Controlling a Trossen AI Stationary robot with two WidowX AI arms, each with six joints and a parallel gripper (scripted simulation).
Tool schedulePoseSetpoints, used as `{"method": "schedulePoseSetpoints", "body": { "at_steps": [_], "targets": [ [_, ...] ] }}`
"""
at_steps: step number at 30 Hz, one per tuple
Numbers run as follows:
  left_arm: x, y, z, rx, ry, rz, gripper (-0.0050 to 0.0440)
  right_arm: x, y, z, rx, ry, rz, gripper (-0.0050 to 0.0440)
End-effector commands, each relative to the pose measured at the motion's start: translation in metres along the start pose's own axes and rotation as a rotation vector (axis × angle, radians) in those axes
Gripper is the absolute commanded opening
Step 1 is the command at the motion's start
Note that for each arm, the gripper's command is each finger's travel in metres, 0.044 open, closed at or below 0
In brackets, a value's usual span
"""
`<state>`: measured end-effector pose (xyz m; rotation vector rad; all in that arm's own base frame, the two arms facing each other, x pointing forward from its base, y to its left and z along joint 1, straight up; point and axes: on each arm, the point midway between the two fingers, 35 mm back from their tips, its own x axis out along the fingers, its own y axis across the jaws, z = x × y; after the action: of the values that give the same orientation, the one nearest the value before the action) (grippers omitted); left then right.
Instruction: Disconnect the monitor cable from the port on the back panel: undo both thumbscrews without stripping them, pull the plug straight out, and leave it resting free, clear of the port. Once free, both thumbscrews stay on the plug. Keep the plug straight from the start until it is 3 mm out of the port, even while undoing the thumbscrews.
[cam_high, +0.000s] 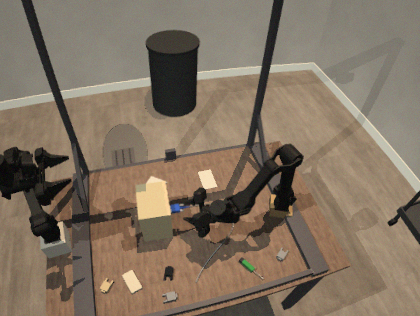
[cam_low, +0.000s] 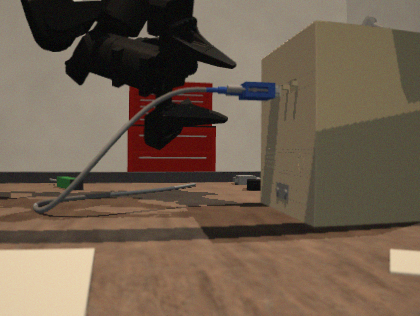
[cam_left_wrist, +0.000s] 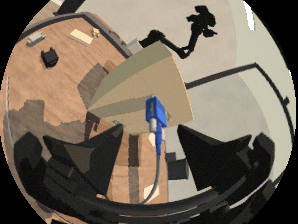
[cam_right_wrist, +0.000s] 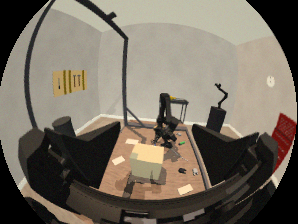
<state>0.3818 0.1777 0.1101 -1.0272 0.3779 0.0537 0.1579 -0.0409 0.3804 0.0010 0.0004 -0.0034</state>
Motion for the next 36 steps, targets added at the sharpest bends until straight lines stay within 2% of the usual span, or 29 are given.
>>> {"method": "schedulePoseSetpoints", "body": {
  "at_steps": [1, 7, 9, 12, 13, 21, 36],
  "targets": [
    [-0.0023, -0.0091, 0.0075, 0.028, -0.019, -0.011, 0.0224, -0.0003, 0.0015, 0.0033, -0.007, -0.002, 0.003, 0.044],
    [-0.0023, -0.0091, 0.0075, 0.028, -0.019, -0.011, 0.008, -0.0003, 0.0015, 0.0033, -0.007, -0.002, 0.003, 0.044],
    [-0.0023, -0.0091, 0.0075, 0.028, -0.019, -0.011, 0.008, -0.0003, 0.0015, 0.0033, -0.007, -0.002, 0.003, 0.044],
    [-0.0023, -0.0091, 0.0075, 0.028, -0.019, -0.011, 0.0008, -0.0003, 0.0015, 0.0033, -0.007, -0.002, 0.003, 0.044],
    [-0.0023, -0.0091, 0.0075, 0.028, -0.019, -0.011, 0.0, -0.0003, 0.0015, 0.0033, -0.007, -0.002, 0.003, 0.044],
    [-0.0023, -0.0089, 0.0075, 0.022, -0.019, -0.015, 0.0, -0.0003, 0.0015, 0.0033, -0.007, -0.002, 0.003, 0.044],
    [-0.0025, -0.0053, 0.0069, -0.109, -0.015, -0.108, 0.0, -0.0003, 0.0015, 0.0033, -0.007, -0.002, 0.003, 0.044]
  ]
}}
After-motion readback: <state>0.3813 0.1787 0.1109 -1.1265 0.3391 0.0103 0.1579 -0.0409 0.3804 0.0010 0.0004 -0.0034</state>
